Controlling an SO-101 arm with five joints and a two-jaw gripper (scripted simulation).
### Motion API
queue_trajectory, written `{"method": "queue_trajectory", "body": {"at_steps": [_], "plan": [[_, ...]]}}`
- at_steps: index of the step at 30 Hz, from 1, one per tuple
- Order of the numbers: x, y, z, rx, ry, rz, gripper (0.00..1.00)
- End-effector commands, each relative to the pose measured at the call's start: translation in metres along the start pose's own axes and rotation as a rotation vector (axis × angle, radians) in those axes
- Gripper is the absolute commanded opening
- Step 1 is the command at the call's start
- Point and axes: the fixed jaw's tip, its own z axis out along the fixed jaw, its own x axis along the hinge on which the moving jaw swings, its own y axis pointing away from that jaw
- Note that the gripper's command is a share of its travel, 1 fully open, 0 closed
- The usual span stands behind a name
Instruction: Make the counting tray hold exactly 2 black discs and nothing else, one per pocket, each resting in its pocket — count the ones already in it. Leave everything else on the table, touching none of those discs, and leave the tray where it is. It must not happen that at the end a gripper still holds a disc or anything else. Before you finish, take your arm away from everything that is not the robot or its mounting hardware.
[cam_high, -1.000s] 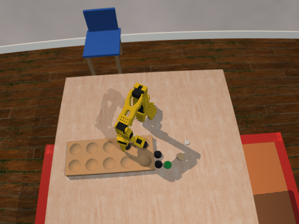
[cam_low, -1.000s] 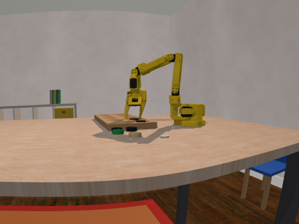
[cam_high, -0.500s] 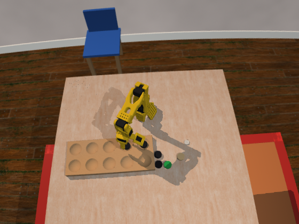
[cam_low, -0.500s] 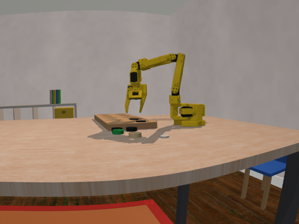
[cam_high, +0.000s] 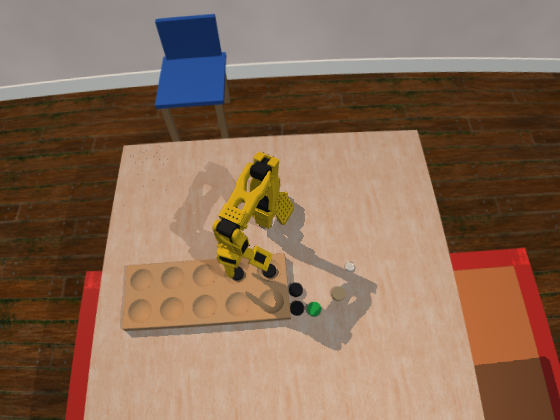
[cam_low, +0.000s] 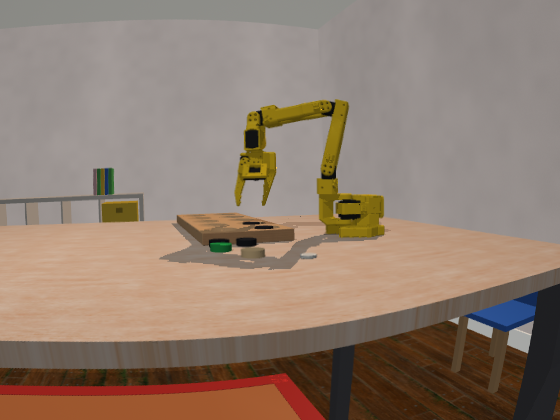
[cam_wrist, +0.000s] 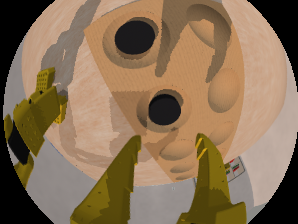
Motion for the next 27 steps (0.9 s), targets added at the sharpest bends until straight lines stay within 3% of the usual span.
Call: {"method": "queue_trajectory", "body": {"at_steps": [1,7,13,15,27], "plan": [[0.002,-0.01,-0.014,0.091,0.014,0.008,0.27],[0.003,-0.013,-0.022,0.146,0.023,0.008,0.27],[0.004,-0.019,-0.037,0.253,0.042,0.008,0.27],[0.004,-0.019,-0.037,0.253,0.042,0.008,0.27],[0.005,-0.026,-0.073,0.478,0.08,0.008,0.27]]}}
